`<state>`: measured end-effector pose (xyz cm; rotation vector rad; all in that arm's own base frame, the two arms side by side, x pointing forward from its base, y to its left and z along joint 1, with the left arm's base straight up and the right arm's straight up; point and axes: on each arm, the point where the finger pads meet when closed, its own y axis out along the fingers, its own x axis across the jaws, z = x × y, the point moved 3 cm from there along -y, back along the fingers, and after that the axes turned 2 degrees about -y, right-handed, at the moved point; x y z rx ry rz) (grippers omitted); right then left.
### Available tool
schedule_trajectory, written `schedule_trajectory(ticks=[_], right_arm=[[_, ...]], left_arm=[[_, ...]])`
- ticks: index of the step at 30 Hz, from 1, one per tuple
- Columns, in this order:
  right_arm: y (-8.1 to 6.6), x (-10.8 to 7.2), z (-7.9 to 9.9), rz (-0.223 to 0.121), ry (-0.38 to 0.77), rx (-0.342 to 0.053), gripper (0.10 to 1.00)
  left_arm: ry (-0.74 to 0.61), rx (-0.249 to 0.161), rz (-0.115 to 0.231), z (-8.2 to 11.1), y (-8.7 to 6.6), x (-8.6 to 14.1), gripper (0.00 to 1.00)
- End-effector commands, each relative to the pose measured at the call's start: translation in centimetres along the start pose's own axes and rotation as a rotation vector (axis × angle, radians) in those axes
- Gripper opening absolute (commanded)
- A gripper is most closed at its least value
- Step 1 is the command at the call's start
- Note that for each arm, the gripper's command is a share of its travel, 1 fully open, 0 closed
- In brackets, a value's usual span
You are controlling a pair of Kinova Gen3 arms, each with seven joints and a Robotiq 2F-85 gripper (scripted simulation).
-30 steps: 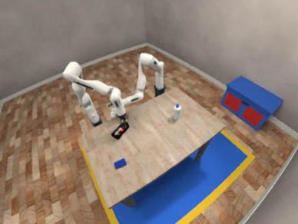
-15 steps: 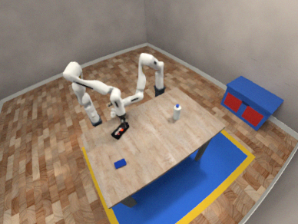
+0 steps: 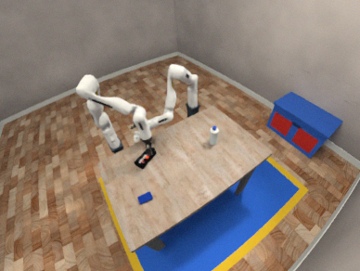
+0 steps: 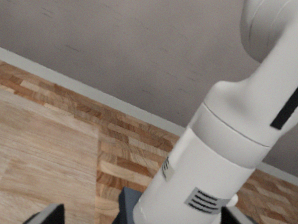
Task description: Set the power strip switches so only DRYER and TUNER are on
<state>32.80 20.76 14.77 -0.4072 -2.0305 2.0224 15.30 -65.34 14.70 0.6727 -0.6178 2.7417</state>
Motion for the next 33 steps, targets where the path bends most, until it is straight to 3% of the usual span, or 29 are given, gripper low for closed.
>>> schedule_trajectory(ticks=[1, 22, 27, 33], right_arm=[[0.0, 0.2, -0.5, -0.005, 0.007, -0.01, 1.0], [-0.2, 0.0, 0.1, -0.001, -0.01, 0.0, 1.0], [-1.1, 0.3, 0.9, -0.009, -0.06, 0.004, 1.0], [-3.4, 0.7, 2.5, -0.018, -0.199, 0.003, 1.0]], left_arm=[[0.002, 0.002, -0.001, 0.1, 0.0, 0.1, 1.0], [0.002, 0.002, -0.001, 0.1, 0.0, 0.1, 1.0], [0.002, 0.002, -0.001, 0.1, 0.0, 0.1, 1.0], [0.002, 0.002, -0.001, 0.1, 0.0, 0.1, 1.0]])
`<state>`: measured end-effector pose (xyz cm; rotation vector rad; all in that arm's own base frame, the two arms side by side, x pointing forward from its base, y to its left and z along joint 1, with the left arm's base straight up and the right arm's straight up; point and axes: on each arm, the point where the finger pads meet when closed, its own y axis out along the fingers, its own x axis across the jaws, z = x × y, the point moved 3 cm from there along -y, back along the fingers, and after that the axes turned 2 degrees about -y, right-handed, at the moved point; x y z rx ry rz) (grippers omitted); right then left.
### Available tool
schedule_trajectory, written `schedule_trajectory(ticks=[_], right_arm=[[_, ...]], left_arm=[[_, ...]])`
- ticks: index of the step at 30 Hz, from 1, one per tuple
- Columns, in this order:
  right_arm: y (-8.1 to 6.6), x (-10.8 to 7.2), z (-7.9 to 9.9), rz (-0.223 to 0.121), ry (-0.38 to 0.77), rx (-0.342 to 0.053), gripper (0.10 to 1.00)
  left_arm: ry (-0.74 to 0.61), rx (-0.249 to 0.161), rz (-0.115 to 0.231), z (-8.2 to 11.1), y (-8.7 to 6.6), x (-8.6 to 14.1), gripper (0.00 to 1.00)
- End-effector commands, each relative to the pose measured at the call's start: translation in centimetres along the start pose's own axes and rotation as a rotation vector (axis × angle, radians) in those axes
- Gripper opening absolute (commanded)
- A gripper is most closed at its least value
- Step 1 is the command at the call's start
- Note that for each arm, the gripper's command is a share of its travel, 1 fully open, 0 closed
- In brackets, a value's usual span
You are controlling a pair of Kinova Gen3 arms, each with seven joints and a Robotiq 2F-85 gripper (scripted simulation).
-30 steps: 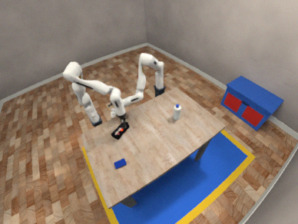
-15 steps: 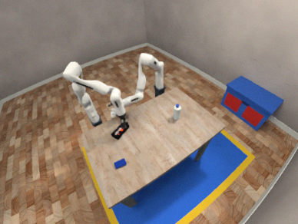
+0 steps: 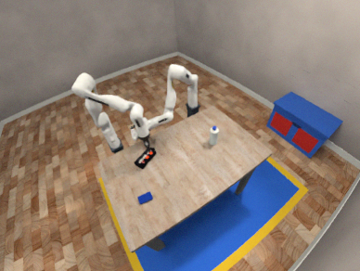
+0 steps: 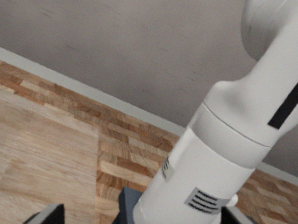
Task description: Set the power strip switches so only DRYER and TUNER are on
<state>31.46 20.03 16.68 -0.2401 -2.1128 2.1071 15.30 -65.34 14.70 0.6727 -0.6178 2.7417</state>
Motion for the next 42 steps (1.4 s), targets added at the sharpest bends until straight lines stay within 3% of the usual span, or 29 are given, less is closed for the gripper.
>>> schedule_trajectory(ticks=[1, 13, 42], right_arm=[[-1.8, 0.2, 1.7, -0.005, -0.069, 0.001, 1.0], [-4.3, 1.2, 3.6, -0.01, -0.243, 0.008, 1.0], [-4.2, 1.0, 3.7, -0.01, -0.231, 0.012, 1.0]], left_arm=[[0.002, 0.002, -0.001, 0.1, 0.0, 0.1, 1.0], [0.002, 0.002, -0.001, 0.1, 0.0, 0.1, 1.0], [0.002, 0.002, -0.001, 0.1, 0.0, 0.1, 1.0]])
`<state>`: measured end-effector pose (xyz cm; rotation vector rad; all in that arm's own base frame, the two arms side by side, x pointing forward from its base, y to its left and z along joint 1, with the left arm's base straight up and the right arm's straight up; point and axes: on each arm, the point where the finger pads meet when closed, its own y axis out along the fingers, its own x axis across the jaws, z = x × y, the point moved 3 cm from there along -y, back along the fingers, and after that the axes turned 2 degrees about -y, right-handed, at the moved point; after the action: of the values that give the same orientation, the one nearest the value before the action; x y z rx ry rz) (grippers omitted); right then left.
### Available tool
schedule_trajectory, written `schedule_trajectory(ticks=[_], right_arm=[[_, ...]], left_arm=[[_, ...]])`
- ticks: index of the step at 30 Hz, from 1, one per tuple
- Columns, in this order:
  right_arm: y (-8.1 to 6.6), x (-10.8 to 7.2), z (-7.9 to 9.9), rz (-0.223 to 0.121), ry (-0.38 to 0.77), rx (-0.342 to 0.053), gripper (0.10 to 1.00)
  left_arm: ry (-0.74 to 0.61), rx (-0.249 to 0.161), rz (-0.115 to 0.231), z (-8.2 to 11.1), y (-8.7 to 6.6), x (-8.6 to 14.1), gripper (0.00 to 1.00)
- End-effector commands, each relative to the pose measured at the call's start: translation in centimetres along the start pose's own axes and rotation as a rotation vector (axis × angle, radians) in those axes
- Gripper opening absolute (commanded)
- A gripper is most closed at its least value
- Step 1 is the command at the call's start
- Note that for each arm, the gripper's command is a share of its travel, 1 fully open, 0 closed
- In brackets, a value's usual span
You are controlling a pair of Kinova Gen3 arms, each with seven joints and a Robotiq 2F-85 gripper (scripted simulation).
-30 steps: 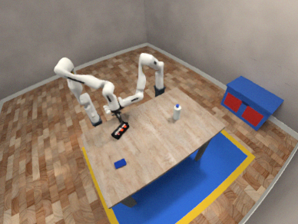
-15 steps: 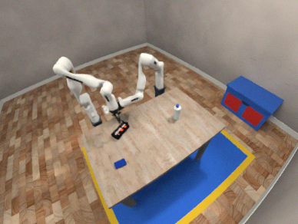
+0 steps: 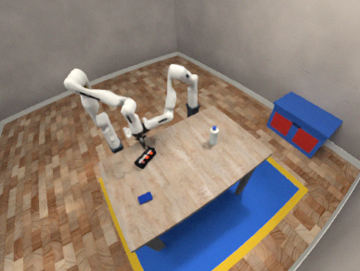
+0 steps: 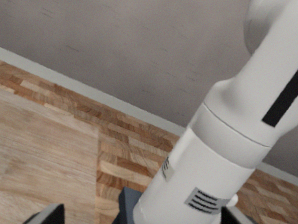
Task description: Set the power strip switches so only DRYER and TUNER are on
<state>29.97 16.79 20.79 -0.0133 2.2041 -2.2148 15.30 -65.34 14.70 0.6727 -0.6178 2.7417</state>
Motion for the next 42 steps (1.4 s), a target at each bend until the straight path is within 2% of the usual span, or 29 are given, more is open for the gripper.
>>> schedule_trajectory(ticks=[1, 13, 20, 27, 29, 42], right_arm=[[0.0, 0.4, 0.2, -0.009, 0.008, 0.004, 1.0], [0.2, 0.3, 0.2, -0.01, 0.075, 0.0, 1.0], [0.6, 0.2, 0.1, -0.014, 0.185, -0.008, 1.0], [1.1, 0.1, 0.3, -0.023, 0.349, -0.008, 1.0], [1.1, 0.1, 0.3, -0.023, 0.349, -0.008, 1.0], [2.3, -0.2, 0.9, -0.04, 0.782, -0.003, 1.0]], left_arm=[[0.002, 0.002, -0.001, 0.1, 0.0, 0.1, 1.0], [0.002, 0.002, -0.001, 0.1, 0.0, 0.1, 1.0], [0.002, 0.002, -0.001, 0.1, 0.0, 0.1, 1.0], [0.002, 0.002, -0.001, 0.1, 0.0, 0.1, 1.0], [0.002, 0.002, -0.001, 0.1, 0.0, 0.1, 1.0], [0.002, 0.002, -0.001, 0.1, 0.0, 0.1, 1.0]])
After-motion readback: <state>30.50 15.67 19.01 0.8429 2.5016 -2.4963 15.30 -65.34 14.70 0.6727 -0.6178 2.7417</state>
